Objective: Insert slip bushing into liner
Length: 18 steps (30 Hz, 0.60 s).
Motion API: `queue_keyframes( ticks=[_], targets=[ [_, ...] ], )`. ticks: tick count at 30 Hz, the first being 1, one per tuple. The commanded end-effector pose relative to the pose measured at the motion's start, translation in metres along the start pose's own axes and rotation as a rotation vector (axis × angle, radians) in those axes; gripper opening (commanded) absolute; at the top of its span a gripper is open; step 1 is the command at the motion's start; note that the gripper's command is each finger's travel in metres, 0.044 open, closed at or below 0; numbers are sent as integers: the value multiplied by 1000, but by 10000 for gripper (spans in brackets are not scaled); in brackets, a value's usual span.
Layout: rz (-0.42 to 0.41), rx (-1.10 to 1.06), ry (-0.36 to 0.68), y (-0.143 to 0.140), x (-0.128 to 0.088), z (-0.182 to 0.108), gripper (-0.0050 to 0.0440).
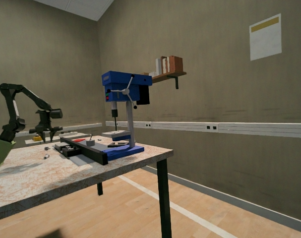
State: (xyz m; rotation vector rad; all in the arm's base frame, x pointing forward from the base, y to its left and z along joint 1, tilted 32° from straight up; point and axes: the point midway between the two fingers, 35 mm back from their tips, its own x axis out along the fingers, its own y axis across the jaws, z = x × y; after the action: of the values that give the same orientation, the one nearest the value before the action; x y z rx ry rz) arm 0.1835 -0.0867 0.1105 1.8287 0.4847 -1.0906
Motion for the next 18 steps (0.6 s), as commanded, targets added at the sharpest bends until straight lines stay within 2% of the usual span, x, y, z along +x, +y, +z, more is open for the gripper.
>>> queue_keyframes(
  ticks=[1,18],
  targets=[
    [7,4,3,-4,-23,-1,175],
    [-10,9,0,-7,-19,0,175]
  ],
)
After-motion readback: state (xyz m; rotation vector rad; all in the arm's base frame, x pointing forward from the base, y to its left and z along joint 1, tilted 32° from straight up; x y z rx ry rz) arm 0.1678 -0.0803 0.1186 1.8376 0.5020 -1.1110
